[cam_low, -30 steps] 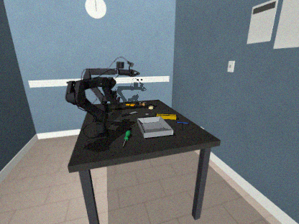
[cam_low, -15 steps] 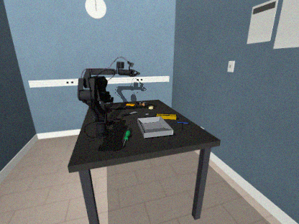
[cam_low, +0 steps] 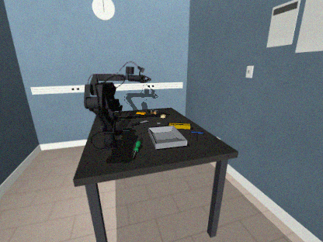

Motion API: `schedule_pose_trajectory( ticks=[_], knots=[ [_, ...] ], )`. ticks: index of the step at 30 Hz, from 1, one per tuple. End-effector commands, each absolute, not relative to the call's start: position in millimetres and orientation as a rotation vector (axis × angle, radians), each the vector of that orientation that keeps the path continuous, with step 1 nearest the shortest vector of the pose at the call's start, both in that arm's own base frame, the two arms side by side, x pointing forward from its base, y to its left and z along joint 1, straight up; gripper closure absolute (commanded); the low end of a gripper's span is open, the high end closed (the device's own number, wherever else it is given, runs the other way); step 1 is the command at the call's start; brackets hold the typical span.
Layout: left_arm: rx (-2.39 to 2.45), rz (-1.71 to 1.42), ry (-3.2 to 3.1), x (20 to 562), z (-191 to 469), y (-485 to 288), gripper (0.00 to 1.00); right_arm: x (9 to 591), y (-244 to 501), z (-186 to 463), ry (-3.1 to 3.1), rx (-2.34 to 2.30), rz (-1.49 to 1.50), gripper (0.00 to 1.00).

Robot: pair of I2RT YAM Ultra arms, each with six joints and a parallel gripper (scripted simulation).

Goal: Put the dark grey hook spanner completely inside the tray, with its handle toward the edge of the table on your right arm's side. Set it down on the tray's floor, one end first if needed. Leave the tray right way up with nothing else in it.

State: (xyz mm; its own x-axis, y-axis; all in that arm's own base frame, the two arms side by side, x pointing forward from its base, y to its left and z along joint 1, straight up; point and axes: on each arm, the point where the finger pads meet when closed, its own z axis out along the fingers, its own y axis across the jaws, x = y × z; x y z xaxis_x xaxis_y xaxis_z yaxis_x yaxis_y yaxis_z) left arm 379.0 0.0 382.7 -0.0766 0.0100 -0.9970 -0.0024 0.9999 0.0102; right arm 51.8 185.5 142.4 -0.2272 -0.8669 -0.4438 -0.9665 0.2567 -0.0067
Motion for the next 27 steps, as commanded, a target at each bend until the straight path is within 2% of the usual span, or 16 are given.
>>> schedule_pose_trajectory(
  ticks=[1, 2, 3, 12, 25, 27],
  knots=[
    [0.0, 0.0, 1.552, 380.2, 414.0, 1.0, 0.0, 52.7, 183.6, 147.6, 2.215, -1.639, 0.371, 0.23],
    [0.0, 0.0, 1.552, 380.2, 414.0, 1.0, 0.0, 53.0, 184.4, 147.6, 2.236, -1.614, 0.378, 0.34],
    [0.0, 0.0, 1.552, 380.2, 414.0, 1.0, 0.0, 53.4, 185.7, 147.2, 2.268, -1.575, 0.387, 0.38],
    [0.0, 0.0, 1.552, 380.2, 414.0, 1.0, 0.0, 59.3, 204.8, 129.2, 2.648, -1.108, 0.426, 0.38],
    [0.0, 0.0, 1.552, 380.2, 414.0, 1.0, 0.0, 67.0, 224.3, 77.0, 3.064, -0.145, 0.267, 0.38],
    [0.0, 0.0, 1.552, 380.2, 414.0, 1.0, 0.0, 67.0, 224.3, 77.0, 3.064, -0.145, 0.267, 0.38]
  ],
)
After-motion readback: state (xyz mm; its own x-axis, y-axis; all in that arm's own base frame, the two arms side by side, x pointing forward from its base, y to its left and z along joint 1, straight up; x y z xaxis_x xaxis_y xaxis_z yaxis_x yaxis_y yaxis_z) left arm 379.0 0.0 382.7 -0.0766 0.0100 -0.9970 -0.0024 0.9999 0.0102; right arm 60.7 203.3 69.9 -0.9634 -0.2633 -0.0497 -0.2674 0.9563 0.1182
